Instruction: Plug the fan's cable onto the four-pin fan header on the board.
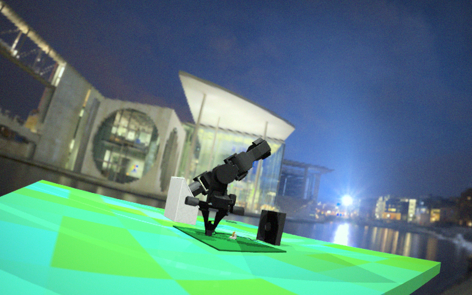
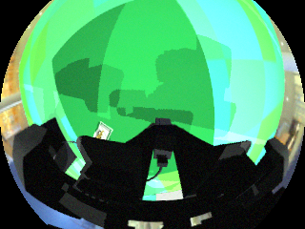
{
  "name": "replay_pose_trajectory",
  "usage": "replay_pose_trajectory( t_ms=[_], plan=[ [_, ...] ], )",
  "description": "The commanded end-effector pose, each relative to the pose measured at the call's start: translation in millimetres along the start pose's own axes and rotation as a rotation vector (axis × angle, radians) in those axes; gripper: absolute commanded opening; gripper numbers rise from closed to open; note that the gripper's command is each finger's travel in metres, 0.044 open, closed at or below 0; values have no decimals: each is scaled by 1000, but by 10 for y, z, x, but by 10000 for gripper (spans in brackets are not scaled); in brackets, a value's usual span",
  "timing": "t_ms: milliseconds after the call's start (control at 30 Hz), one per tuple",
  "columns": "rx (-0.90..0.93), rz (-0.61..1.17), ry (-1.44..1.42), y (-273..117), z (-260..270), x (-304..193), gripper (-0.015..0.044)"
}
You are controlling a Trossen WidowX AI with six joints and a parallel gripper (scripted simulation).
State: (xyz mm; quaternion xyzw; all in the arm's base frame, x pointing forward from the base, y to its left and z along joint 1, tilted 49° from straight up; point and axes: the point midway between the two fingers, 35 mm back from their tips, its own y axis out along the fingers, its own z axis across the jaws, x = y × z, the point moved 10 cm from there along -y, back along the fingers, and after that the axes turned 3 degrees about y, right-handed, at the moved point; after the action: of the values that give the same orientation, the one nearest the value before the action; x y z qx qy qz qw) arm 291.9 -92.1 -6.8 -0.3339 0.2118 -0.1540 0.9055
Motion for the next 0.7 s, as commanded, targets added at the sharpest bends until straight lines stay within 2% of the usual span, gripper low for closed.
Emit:
replay_pose_trajectory(
  t_ms=[0,67,233,400,667],
  plan=[
    [0,-1,-1,-2,1,2,13],
    [0,-1,0,-29,1,4,0],
    [3,4,5,-504,-9,10,0],
    [2,3,26,-495,22,0,0],
    [0,2,288,-498,460,-128,0]
  ],
)
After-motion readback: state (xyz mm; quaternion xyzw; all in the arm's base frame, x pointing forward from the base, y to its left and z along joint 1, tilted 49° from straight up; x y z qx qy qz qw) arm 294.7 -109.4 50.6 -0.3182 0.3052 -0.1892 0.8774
